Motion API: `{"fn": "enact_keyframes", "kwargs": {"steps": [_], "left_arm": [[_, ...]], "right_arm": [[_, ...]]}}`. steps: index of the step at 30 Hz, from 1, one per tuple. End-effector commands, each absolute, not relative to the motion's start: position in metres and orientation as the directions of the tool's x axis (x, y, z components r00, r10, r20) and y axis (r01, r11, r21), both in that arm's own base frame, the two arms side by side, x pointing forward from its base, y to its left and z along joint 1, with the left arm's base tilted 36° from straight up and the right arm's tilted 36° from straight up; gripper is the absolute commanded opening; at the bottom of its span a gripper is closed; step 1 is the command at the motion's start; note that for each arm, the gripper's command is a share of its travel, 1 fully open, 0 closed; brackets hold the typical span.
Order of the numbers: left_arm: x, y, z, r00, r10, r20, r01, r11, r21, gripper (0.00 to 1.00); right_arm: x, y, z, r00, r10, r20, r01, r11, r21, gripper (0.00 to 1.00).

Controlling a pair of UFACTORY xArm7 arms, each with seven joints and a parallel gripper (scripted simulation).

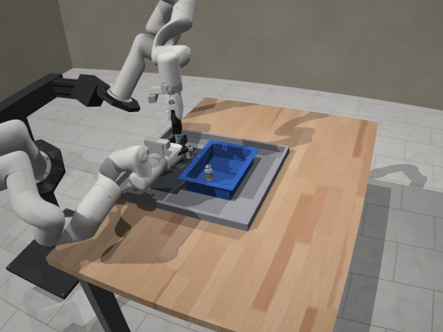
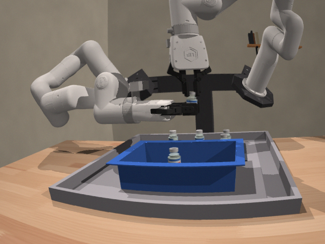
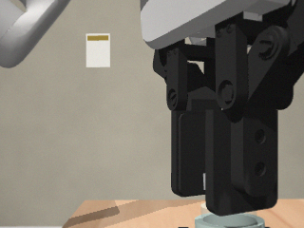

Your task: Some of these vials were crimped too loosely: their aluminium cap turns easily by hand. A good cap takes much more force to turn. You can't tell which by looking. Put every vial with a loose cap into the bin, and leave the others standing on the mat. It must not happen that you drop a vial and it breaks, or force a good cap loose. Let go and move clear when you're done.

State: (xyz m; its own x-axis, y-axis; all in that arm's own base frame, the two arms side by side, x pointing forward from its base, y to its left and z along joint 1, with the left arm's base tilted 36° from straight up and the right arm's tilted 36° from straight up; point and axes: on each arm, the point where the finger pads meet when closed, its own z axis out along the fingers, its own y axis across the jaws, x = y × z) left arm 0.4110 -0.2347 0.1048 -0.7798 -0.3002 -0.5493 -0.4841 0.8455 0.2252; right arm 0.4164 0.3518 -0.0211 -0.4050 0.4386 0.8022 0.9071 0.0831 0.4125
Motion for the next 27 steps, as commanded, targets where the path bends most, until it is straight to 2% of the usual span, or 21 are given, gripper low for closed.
{"fn": "enact_keyframes", "kwargs": {"steps": [1,27], "left_arm": [[0.4109,-0.2371,0.1062,-0.778,-0.303,-0.551,-0.485,0.847,0.219,0.23],[0.4109,-0.2374,0.1058,-0.692,-0.431,-0.579,-0.6,0.79,0.13,0.23]], "right_arm": [[0.4156,0.3535,-0.0188,-0.408,0.435,0.803,0.906,0.085,0.415,0.0],[0.4153,0.3538,-0.0185,-0.408,0.435,0.803,0.906,0.085,0.415,0.0]]}}
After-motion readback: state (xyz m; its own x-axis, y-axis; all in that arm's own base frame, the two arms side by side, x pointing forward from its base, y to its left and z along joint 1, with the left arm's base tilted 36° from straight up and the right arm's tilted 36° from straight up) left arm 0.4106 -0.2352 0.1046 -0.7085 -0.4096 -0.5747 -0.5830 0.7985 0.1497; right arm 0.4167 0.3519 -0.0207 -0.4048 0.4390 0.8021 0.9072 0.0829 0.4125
